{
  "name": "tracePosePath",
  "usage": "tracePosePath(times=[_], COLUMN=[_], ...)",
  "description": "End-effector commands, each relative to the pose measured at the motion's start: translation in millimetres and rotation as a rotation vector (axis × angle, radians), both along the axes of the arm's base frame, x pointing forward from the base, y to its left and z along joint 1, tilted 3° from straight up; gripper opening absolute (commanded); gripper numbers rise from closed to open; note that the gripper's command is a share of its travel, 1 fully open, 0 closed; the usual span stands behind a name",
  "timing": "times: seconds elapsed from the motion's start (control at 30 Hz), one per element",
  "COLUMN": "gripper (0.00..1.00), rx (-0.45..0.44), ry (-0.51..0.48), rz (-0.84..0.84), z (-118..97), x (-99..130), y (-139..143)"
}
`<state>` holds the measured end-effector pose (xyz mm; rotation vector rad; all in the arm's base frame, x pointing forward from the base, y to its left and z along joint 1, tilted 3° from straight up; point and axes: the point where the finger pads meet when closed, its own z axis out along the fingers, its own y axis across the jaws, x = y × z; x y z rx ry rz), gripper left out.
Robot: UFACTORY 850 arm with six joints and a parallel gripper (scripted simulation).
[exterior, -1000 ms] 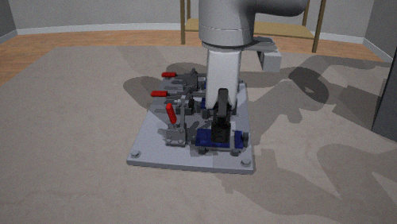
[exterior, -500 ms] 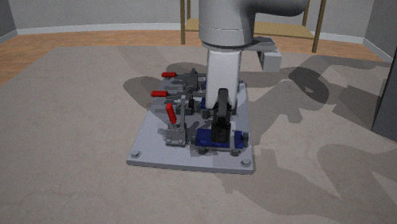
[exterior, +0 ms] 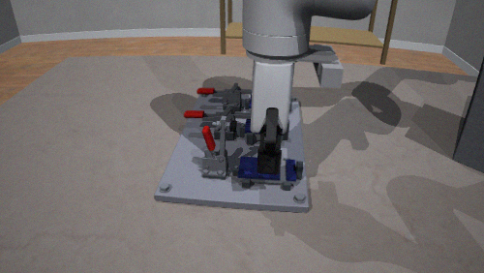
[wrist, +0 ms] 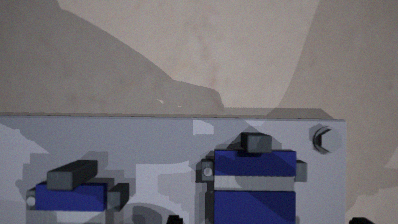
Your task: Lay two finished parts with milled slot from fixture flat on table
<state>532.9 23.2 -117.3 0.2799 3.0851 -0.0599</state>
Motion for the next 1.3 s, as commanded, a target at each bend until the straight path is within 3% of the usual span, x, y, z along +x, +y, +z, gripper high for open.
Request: tracePosePath(times=[0.0,0.7,1.27], gripper=[1.0,1.0,1.0], rx=[0.0,0.0,0.0], ry=[-0.003,-0.003,-0.003], rz=[0.0,0.0,0.0], z=[1,-1,-14], x=[1,1,2], y=[0,0,0])
